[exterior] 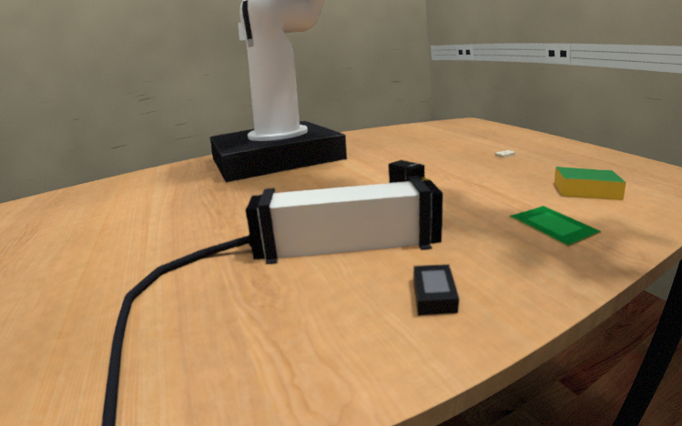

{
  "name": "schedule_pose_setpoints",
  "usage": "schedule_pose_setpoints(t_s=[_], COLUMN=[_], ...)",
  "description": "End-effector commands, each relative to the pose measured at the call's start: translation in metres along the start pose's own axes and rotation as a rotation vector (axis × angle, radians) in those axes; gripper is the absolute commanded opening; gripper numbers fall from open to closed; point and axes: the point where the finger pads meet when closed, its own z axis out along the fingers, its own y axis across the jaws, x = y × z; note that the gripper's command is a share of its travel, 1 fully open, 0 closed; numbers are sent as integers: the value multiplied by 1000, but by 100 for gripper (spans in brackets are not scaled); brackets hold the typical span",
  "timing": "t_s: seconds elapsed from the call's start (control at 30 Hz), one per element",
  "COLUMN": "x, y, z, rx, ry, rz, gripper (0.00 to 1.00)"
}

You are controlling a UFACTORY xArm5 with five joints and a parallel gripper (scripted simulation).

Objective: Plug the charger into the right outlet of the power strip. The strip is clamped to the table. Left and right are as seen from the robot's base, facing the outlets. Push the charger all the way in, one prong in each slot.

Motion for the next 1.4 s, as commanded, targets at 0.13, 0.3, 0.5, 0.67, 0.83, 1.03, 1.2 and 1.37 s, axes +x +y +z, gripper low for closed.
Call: schedule_pose_setpoints(t_s=[0.13, 0.3, 0.5, 0.67, 0.83, 1.03, 1.2, 1.37], x=[3, 3, 3, 3, 1, -4, -9, -20], y=[-1, -1, -1, -1, 0, 3, 5, 11], z=[-1, -1, -1, -1, -1, -3, -5, -10], rx=[1, 1, 1, 1, -1, -9, -15, -29], ry=[5, 5, 5, 4, -2, -25, -44, -88], rz=[0, 0, 0, 0, -1, -5, -8, -16], gripper=[100, 100, 100, 53, 53, 53, 53, 53])
